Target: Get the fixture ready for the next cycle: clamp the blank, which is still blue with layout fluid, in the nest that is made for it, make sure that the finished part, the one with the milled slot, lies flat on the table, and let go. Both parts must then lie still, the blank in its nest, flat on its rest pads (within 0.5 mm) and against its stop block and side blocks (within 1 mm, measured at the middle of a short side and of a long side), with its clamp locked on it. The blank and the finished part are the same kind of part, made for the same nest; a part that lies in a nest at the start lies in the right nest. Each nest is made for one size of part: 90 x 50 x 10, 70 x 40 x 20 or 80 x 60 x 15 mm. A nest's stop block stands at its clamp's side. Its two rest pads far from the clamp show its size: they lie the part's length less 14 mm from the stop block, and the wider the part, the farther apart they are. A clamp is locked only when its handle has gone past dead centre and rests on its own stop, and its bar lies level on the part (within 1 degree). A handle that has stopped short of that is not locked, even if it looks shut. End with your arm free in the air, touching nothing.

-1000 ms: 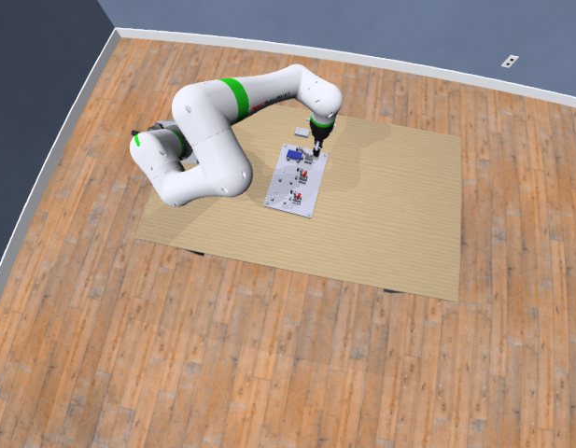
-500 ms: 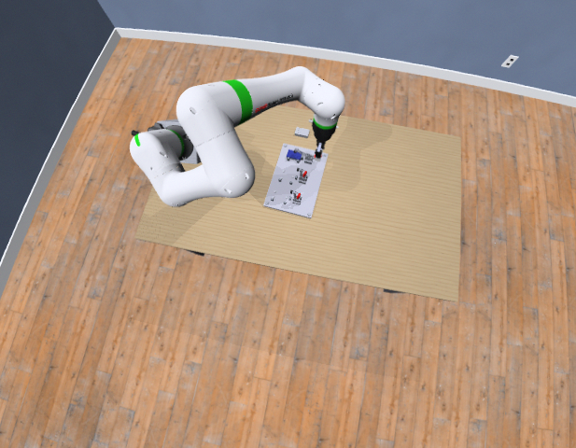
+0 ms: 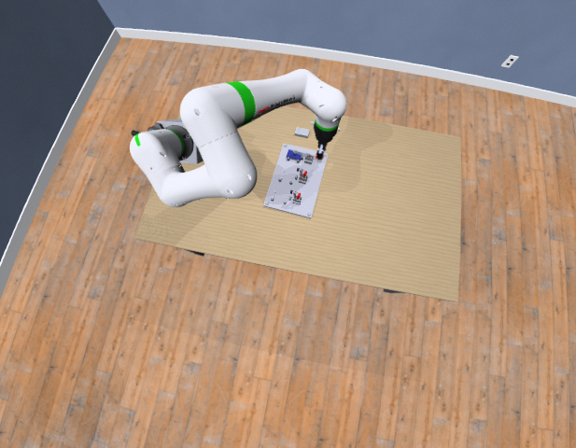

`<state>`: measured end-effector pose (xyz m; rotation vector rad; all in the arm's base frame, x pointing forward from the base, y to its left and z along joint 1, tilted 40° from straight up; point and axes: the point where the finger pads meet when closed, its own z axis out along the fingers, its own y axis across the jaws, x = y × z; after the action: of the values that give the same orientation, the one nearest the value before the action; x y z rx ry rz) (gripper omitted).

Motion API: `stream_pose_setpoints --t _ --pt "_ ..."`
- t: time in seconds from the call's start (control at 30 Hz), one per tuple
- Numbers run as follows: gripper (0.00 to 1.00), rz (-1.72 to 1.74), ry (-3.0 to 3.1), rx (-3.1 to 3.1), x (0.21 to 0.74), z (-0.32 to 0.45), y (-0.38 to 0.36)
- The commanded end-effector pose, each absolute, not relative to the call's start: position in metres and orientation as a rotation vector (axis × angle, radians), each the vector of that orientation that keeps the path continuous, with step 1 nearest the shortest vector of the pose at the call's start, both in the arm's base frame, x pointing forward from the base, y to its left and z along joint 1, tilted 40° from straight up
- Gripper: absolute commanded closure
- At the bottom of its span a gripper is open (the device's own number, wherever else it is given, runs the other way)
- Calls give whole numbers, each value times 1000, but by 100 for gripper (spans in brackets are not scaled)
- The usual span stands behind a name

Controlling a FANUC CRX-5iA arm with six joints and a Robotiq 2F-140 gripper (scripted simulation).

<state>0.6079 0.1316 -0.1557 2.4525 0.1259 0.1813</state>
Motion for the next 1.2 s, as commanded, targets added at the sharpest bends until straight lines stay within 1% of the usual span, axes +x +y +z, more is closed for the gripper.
stream_pose_setpoints --t 0.0,1.17 --pt "100 180 126 2453 608 -157 131" --pt "100 180 126 2453 613 -162 127"
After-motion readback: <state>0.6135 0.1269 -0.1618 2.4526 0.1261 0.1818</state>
